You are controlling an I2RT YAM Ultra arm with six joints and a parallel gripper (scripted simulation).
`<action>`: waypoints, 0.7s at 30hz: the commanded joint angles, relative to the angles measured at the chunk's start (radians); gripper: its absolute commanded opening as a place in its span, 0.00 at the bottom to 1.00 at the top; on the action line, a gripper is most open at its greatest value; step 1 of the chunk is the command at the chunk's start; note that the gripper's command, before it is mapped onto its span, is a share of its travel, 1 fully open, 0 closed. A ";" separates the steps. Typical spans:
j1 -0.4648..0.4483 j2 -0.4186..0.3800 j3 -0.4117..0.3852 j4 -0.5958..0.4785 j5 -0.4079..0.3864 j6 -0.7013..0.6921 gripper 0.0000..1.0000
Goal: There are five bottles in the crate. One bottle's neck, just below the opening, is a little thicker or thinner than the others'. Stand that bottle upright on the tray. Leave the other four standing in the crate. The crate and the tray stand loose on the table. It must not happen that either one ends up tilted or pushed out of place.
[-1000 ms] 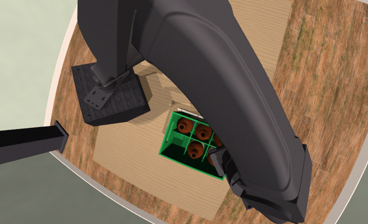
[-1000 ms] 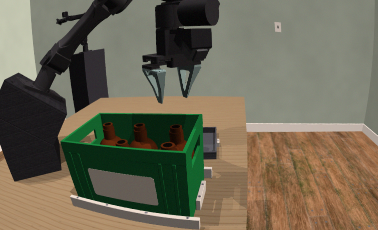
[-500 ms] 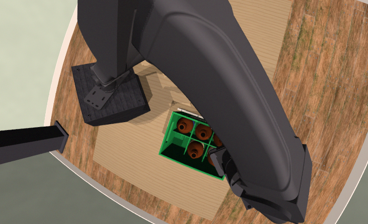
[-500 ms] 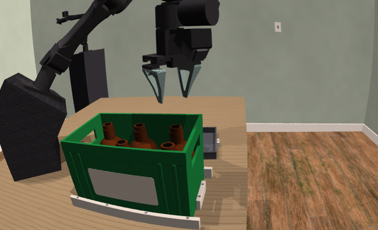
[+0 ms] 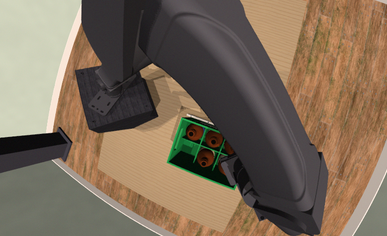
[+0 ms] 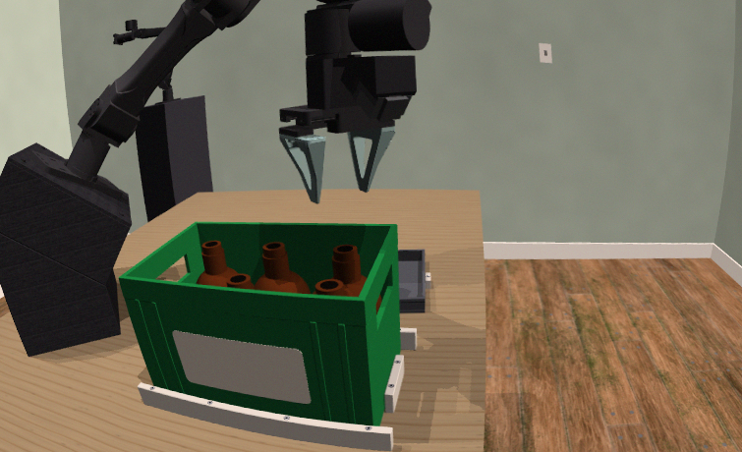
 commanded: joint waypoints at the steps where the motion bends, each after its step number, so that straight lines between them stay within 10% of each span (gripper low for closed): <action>1: -0.028 -0.016 0.031 0.018 0.009 0.009 0.61; 21: 0.005 0.011 -0.042 0.072 0.015 0.031 0.61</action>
